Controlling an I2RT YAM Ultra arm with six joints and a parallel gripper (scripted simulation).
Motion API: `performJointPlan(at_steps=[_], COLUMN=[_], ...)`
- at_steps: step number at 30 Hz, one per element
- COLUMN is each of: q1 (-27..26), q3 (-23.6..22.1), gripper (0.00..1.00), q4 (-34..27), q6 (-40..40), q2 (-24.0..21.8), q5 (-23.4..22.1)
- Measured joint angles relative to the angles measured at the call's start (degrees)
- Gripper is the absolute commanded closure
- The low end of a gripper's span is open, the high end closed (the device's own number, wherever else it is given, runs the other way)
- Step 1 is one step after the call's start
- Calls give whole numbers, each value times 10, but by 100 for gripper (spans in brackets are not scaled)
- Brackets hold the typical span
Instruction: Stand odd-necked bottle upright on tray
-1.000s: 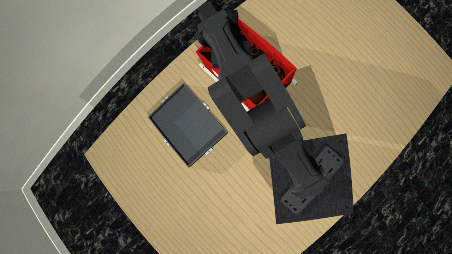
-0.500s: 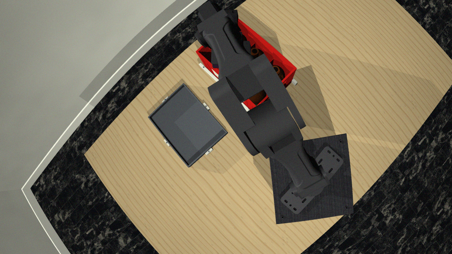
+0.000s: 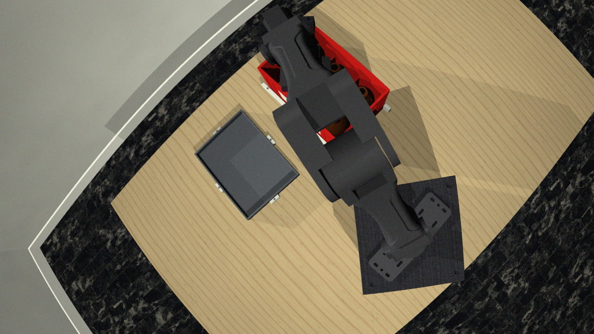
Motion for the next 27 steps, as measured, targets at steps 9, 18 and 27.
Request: performJointPlan(at_steps=[9, 18, 27], q1=[3, 6, 8], q3=[-5, -18, -21], gripper=[39, 39, 39], q4=[17, 37, 54], q6=[2, 5, 7], q2=[9, 18, 26], q5=[0, 0, 0])
